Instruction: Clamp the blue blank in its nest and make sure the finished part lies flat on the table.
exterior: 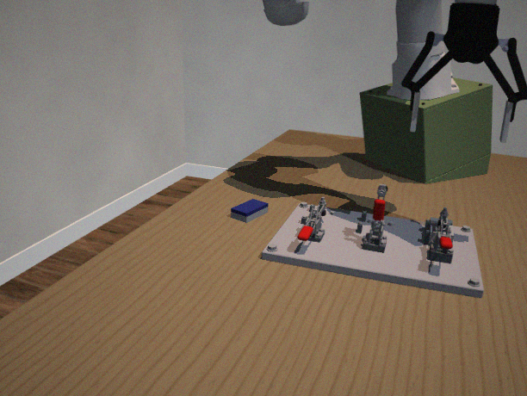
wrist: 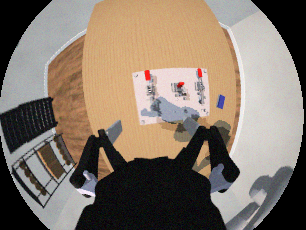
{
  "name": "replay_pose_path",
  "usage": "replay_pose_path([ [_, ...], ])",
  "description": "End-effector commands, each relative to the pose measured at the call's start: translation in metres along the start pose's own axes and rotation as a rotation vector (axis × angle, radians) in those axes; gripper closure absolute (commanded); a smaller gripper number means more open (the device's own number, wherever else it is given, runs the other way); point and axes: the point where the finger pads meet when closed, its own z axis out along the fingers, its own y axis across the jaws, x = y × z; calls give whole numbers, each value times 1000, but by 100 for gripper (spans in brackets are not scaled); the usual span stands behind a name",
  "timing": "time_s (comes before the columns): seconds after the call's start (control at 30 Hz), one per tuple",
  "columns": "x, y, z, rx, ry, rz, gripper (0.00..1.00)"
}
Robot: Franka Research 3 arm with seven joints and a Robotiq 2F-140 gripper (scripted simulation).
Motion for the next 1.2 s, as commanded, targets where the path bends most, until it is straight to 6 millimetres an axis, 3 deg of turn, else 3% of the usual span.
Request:
replay_pose_path([
  [0.0,1,1,1,0,3,-48,0],
  [0.53,1,1,1,0,3,-48,0],
  [0.57,1,1,1,0,3,-48,72],
  [1.17,1,1,1,0,3,-48,72],
])
